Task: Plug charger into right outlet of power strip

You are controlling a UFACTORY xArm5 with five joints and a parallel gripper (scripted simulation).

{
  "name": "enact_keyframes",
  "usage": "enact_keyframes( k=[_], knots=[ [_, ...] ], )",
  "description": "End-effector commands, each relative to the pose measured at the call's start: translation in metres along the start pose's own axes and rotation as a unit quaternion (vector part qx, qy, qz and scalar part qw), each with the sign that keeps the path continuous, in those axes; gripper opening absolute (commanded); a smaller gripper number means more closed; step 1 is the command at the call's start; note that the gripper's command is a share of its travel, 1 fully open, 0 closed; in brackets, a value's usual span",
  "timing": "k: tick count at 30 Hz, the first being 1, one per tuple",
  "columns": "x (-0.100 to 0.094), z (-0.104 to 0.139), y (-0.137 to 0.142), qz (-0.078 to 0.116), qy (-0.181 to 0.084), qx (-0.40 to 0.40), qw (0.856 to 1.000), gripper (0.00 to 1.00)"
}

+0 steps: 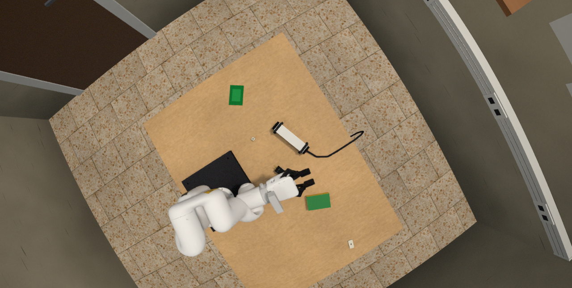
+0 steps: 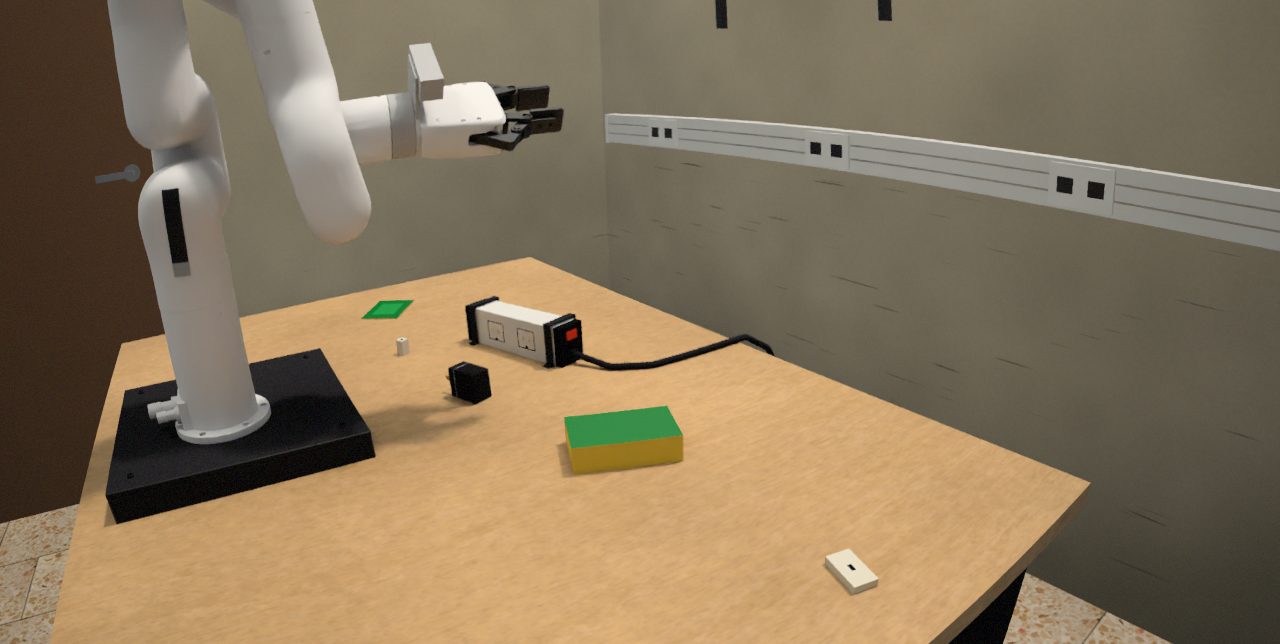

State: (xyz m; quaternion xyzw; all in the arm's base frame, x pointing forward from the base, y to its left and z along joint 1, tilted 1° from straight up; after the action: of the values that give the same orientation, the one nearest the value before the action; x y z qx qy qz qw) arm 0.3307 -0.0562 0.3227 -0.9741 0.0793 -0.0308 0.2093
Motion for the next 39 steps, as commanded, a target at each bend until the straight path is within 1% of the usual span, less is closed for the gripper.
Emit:
enact_keyframes(
  k=[1,5,8,11,13,15,18,20,22,23,26,27,30,32,35,36,39],
  knots=[
    [0.004,0.003,0.001,0.005,-0.014,-0.026,1.0,0.53],
    [0.011,0.009,0.003,0.013,-0.041,-0.072,0.996,0.53],
    [0.017,0.015,0.005,0.018,-0.068,-0.115,0.991,0.53],
    [0.023,0.023,0.007,0.022,-0.099,-0.165,0.981,0.53],
    [0.027,0.029,0.009,0.022,-0.123,-0.201,0.972,0.53],
    [0.027,0.029,0.009,0.022,-0.123,-0.201,0.972,0.53],
    [0.032,0.038,0.011,0.019,-0.161,-0.26,0.952,0.53],
    [0.036,0.045,0.013,0.014,-0.189,-0.3,0.935,0.53],
    [0.039,0.052,0.015,0.006,-0.217,-0.342,0.914,0.53],
    [0.039,0.052,0.015,0.006,-0.217,-0.342,0.914,0.53],
    [0.043,0.063,0.019,-0.012,-0.261,-0.404,0.877,0.53],
    [0.043,0.063,0.019,-0.012,-0.261,-0.404,0.877,0.53],
    [0.045,0.074,0.022,-0.037,-0.304,-0.464,0.831,0.53],
    [0.045,0.074,0.022,-0.037,-0.304,-0.464,0.831,0.53],
    [0.046,0.085,0.025,-0.07,-0.345,-0.519,0.779,0.53],
    [0.046,0.085,0.025,-0.07,-0.345,-0.519,0.779,0.53],
    [0.045,0.096,0.029,-0.109,-0.382,-0.569,0.721,0.53]
  ],
)
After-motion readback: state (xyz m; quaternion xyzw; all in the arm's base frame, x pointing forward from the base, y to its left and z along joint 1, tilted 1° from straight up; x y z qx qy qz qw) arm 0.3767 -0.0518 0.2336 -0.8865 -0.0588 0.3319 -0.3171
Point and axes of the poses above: the point where the finger pads meet when closed, its own x axis out along the fingers, its own y axis across the jaws, z = x × y, the point moved 10 cm from there along -x, back along the fingers, and after that the axes turned 5 degrees about -x, right-handed, at the moved point
